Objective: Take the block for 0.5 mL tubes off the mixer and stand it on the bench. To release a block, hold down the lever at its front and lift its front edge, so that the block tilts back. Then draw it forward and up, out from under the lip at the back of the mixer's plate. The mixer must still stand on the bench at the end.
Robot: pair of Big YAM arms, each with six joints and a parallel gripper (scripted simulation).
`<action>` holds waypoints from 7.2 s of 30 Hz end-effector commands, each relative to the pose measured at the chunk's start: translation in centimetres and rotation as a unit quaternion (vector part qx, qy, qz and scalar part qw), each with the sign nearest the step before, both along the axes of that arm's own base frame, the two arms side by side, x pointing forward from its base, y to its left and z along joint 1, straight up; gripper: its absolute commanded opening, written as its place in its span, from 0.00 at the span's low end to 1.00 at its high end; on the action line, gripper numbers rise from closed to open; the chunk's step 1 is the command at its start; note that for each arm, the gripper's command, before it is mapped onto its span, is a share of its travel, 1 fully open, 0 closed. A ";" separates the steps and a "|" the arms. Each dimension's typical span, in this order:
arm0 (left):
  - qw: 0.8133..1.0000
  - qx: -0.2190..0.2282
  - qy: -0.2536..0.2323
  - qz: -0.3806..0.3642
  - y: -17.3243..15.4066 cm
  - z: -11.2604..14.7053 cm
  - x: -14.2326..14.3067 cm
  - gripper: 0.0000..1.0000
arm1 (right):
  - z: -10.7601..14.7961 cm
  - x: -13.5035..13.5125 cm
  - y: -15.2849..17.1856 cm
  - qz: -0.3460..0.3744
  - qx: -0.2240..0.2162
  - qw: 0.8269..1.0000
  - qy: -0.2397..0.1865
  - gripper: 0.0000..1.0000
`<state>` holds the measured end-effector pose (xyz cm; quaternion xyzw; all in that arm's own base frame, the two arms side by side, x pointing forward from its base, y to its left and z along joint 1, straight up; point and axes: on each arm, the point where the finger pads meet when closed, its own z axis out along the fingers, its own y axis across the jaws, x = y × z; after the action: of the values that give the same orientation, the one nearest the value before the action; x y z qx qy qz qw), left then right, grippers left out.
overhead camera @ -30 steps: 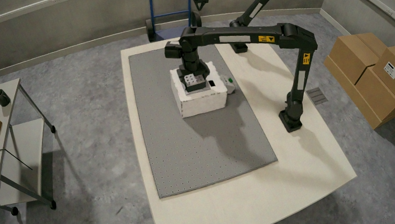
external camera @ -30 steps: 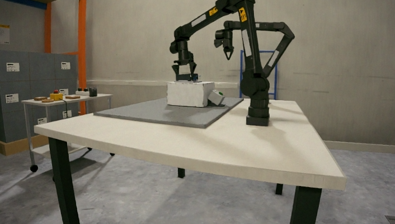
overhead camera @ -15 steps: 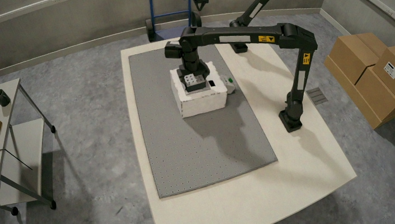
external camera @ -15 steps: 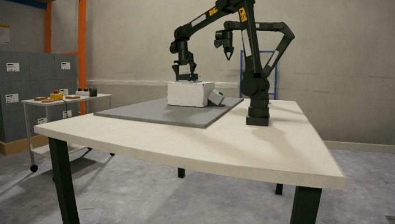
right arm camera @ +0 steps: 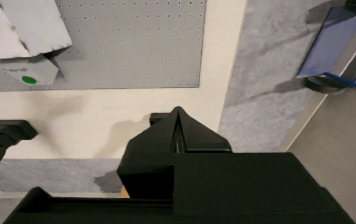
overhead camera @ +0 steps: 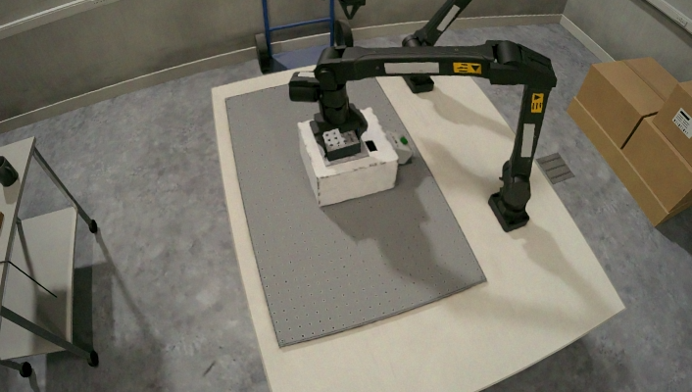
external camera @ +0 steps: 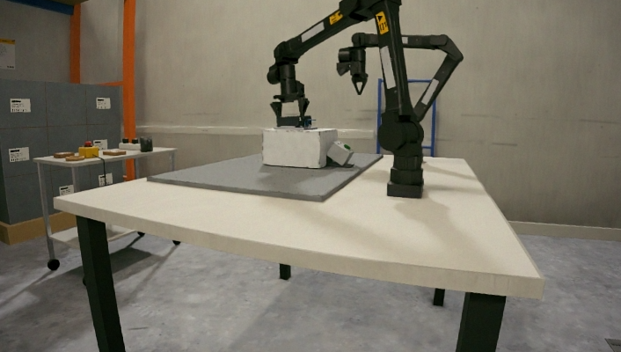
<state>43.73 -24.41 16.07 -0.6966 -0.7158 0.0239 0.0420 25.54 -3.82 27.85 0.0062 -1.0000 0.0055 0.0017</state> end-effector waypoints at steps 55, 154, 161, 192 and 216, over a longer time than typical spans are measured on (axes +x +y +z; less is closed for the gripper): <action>0.999 -0.025 -0.040 -0.011 -0.8 4.7 1.4 0.00 | 1.5 1.4 -0.5 -0.003 -0.003 1.000 -0.026 0.00; 1.000 -0.016 -0.017 -0.010 -1.9 2.7 0.5 0.00 | 2.3 1.3 -0.5 -0.004 -0.004 1.000 -0.031 0.00; 1.000 -0.018 -0.016 -0.010 -1.7 3.0 -0.7 0.00 | 1.3 0.7 -0.4 -0.004 -0.002 1.000 -0.017 0.00; 0.999 -0.029 -0.042 -0.009 -0.7 4.3 1.0 0.00 | 2.0 0.9 -0.4 -0.004 -0.003 1.000 -0.024 0.00; 0.999 -0.021 -0.035 -0.011 -0.4 5.0 0.7 0.00 | 2.8 1.2 -0.4 -0.004 -0.004 0.999 -0.034 0.00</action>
<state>43.34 -24.39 16.13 -0.6974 -0.7150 0.0241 0.0430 25.67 -3.86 27.97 0.0059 -1.0000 0.0059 -0.0006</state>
